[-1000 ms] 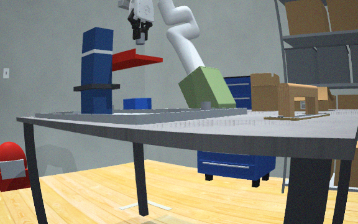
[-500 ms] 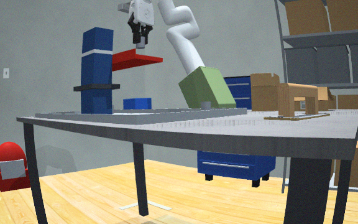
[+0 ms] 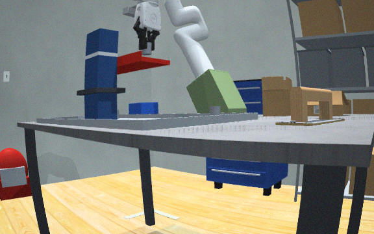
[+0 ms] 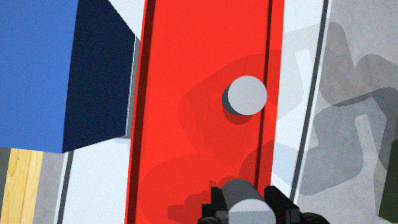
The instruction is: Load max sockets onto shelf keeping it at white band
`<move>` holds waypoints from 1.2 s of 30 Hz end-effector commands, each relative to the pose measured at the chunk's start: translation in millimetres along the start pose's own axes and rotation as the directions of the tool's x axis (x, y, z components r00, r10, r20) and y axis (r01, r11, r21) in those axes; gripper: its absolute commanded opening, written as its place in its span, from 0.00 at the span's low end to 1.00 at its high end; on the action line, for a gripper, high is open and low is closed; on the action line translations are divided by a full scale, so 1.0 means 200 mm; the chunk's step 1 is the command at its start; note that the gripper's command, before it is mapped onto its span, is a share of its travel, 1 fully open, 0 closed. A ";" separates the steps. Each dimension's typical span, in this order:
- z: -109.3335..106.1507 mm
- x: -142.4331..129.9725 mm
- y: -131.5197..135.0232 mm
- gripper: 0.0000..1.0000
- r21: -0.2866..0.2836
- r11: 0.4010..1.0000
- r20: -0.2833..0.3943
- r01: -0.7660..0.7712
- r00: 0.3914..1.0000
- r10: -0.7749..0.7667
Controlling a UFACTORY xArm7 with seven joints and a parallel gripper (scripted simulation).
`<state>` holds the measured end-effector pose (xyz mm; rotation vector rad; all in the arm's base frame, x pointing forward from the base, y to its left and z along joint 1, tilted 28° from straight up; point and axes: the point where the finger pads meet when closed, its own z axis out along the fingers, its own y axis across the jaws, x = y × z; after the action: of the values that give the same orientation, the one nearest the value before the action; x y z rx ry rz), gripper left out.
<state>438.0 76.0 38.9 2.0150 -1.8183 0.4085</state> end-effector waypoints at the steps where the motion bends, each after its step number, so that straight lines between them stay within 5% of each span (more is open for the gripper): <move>1: 0.04 -0.01 0.00 0.00 0.003 1.000 0.001 0.000 1.000 0.000; 36: 0.10 -0.01 -0.01 0.00 0.003 1.000 0.001 0.000 1.000 0.000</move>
<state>436.8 66.9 19.9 2.0140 -1.8178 0.4079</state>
